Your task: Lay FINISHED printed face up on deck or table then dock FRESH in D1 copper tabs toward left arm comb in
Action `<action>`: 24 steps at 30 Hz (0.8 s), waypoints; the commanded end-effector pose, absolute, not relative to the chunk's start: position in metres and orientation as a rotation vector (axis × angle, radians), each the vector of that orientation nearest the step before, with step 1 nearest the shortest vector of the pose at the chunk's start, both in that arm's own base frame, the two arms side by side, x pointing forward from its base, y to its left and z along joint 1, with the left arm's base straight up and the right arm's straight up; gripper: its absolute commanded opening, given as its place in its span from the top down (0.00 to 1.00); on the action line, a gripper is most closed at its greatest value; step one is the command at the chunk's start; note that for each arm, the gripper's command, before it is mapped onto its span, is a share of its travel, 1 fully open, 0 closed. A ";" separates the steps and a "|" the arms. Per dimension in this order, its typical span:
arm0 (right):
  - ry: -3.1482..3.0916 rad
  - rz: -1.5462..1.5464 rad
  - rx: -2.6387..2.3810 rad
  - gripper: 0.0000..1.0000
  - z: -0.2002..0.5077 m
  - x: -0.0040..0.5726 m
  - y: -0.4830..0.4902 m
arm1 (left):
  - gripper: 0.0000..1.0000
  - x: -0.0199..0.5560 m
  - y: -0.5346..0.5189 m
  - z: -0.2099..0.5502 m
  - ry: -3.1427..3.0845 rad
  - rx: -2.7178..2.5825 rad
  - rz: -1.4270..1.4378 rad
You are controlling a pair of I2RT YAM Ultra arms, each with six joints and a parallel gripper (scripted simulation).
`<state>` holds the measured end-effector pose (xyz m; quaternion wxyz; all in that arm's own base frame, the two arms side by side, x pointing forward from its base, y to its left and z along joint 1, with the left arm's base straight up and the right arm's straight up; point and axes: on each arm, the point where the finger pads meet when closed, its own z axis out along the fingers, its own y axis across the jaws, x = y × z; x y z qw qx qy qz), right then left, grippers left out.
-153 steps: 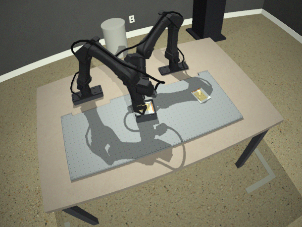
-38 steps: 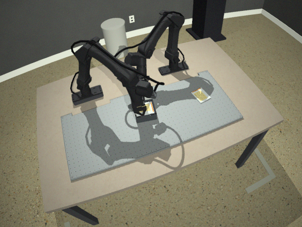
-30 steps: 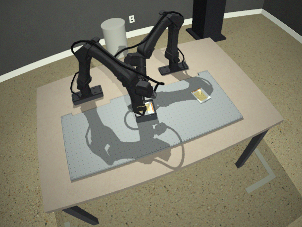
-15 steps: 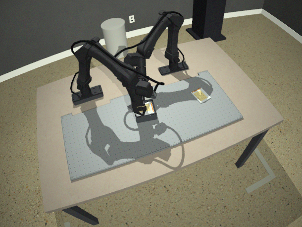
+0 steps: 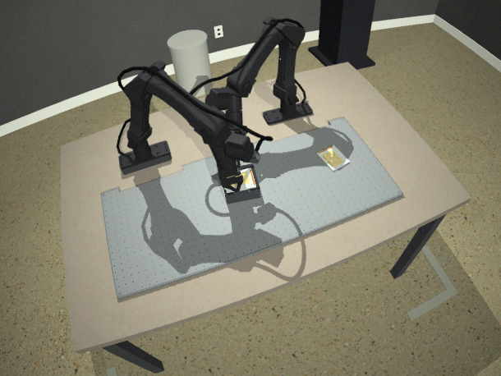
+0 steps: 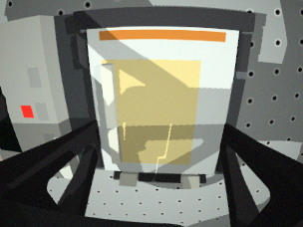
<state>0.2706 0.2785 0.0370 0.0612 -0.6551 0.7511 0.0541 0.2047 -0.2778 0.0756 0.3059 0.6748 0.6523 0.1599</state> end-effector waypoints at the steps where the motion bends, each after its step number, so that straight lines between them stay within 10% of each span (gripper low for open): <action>1: 2.263 0.165 -1.975 1.00 0.040 0.272 0.280 | 1.00 0.202 -0.280 0.083 1.737 1.785 0.401; 24: 2.263 0.165 -1.975 1.00 0.040 0.272 0.280 | 1.00 0.200 -0.280 0.086 1.730 1.778 0.399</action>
